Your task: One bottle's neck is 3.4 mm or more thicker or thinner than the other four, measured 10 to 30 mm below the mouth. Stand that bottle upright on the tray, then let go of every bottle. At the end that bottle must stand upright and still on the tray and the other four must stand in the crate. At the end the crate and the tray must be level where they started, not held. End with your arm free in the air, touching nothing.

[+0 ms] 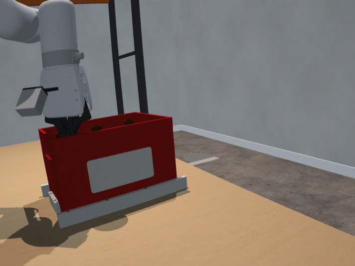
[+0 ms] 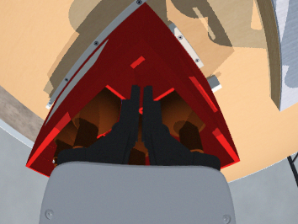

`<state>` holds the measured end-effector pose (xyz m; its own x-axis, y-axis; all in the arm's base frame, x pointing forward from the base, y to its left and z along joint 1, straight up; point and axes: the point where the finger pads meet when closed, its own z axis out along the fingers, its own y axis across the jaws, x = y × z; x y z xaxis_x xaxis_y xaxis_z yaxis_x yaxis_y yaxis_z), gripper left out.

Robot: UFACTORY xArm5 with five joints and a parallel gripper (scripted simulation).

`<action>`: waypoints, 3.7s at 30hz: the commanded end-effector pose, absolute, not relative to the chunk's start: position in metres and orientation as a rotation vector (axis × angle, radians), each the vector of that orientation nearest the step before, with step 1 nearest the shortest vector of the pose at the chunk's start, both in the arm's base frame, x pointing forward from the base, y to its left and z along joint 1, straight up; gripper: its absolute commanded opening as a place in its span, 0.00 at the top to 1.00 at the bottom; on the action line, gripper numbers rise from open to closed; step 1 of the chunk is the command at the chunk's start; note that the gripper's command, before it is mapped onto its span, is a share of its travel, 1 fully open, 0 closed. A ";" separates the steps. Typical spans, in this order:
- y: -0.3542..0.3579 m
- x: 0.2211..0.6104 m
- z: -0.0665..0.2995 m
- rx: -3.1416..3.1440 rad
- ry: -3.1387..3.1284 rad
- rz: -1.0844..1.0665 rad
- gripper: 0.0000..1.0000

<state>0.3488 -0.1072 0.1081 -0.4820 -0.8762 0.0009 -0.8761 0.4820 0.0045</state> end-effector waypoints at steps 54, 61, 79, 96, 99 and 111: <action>-0.108 0.350 0.109 1.598 -2.704 -0.001 0.35; -0.108 0.350 0.109 1.598 -2.704 -0.001 0.35; -0.108 0.350 0.113 1.598 -2.704 -0.001 0.35; -0.107 0.350 0.152 1.598 -2.704 -0.001 0.35; -0.107 0.350 0.162 1.598 -2.704 -0.001 0.35; -0.107 0.350 0.188 1.598 -2.704 -0.001 0.35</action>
<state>0.3491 -0.1071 0.1814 -0.4820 -0.8762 0.0008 -0.8761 0.4820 0.0040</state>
